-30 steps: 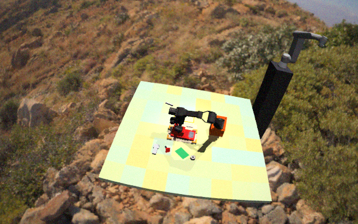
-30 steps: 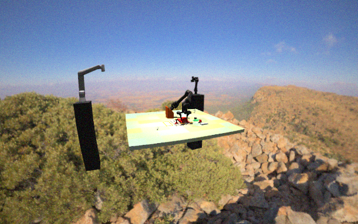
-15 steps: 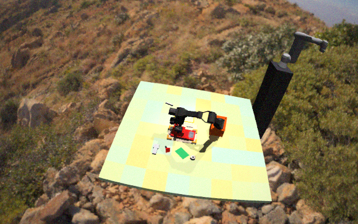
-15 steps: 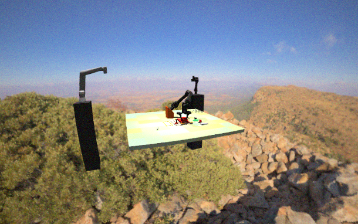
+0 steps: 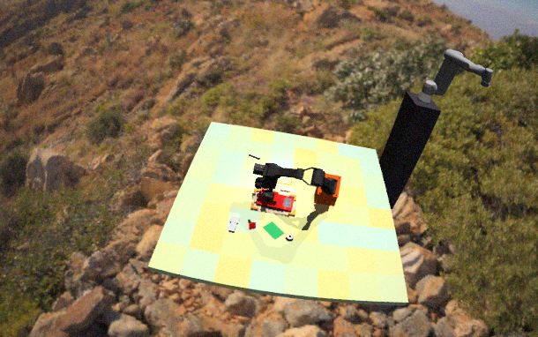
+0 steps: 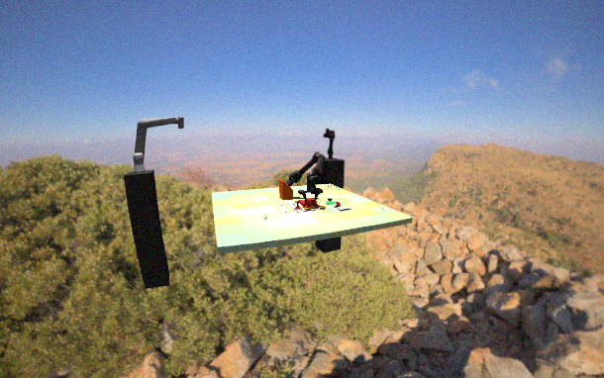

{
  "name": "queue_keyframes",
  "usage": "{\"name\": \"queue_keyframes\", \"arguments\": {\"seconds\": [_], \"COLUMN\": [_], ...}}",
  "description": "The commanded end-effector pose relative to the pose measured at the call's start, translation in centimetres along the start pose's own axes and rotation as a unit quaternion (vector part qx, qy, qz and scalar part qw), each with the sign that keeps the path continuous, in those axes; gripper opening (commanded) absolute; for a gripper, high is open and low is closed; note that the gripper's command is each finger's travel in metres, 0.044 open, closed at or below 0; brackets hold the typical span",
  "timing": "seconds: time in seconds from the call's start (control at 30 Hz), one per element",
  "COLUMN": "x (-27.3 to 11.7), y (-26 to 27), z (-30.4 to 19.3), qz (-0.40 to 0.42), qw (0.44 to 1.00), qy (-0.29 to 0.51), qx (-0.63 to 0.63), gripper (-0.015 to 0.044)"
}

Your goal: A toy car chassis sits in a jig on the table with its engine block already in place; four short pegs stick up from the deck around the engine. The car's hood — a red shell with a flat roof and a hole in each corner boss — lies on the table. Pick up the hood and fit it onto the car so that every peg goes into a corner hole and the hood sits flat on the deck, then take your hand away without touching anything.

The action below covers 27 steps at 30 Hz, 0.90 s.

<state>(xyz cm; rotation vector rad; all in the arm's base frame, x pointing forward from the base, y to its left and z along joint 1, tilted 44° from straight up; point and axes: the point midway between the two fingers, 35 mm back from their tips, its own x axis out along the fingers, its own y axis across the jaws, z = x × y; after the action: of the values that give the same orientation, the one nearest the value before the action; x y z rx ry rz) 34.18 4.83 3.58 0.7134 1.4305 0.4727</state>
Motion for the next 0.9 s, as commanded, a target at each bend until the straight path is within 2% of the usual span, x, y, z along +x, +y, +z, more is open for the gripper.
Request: {"name": "queue_keyframes", "arguments": {"seconds": [0.0, 0.27, 0.8, 0.87], "x": [0.27, 0.11, 0.17, 0.17], "y": [-0.04, 0.00, 0.00, 0.00], "z": [-0.11, -0.01, -0.01, -0.01], "qz": [0.000, 0.000, 0.000, 0.000], "qw": [1.000, 1.000, 1.000, 1.000], "qy": [0.002, 0.000, 0.000, 0.000], "qx": [0.003, 0.000, 0.000, 0.000], "gripper": [0.0000, 0.0000, 0.0420, 0.0440]}}
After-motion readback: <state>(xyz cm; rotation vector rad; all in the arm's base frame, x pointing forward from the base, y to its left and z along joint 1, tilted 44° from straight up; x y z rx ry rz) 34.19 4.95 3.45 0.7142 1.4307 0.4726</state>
